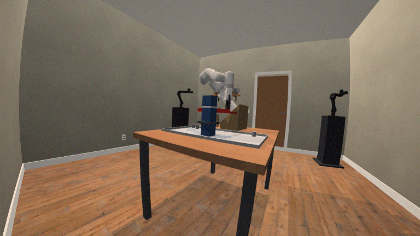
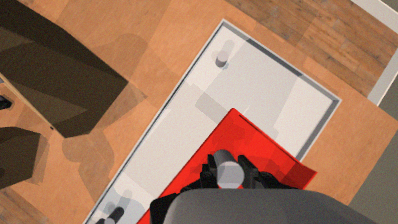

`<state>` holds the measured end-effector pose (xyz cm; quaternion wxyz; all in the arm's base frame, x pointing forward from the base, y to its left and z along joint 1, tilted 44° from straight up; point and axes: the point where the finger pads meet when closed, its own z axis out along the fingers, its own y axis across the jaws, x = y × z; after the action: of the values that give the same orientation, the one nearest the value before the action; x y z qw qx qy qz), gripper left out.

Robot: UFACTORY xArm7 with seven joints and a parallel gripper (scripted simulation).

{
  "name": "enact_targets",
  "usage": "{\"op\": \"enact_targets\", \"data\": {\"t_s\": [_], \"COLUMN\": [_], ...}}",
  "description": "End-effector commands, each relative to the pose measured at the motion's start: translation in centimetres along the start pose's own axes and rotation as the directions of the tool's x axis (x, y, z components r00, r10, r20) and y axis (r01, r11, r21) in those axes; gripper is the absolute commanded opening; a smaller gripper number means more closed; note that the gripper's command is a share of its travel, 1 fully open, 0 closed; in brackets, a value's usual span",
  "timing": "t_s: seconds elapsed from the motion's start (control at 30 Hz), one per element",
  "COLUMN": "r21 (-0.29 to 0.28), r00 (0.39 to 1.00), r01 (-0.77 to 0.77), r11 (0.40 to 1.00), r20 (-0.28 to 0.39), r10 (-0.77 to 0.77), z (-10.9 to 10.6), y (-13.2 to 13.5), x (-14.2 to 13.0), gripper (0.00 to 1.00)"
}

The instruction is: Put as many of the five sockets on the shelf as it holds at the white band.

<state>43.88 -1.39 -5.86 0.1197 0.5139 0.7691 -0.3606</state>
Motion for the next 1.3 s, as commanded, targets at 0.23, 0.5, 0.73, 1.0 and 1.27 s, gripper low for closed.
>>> {"op": "enact_targets", "data": {"t_s": [0.23, 0.5, 0.73, 1.0, 1.27], "r21": [-0.005, -0.005, -0.005, -0.005, -0.005], "r00": [1.0, 1.0, 1.0, 1.0, 1.0], "r01": [0.0, 0.0, 0.0, 0.0, 0.0], "r11": [1.0, 1.0, 1.0, 1.0, 1.0], "r20": [0.0, 0.0, 0.0, 0.0, 0.0], "r10": [0.0, 0.0, 0.0, 0.0, 0.0], "z": [0.08, 0.12, 0.27, 0.3, 0.34], "y": [0.14, 0.14, 0.14, 0.14, 0.15], "x": [0.05, 0.05, 0.05, 0.05, 0.05], "gripper": [0.0, 0.0, 0.0, 0.0, 0.0]}}
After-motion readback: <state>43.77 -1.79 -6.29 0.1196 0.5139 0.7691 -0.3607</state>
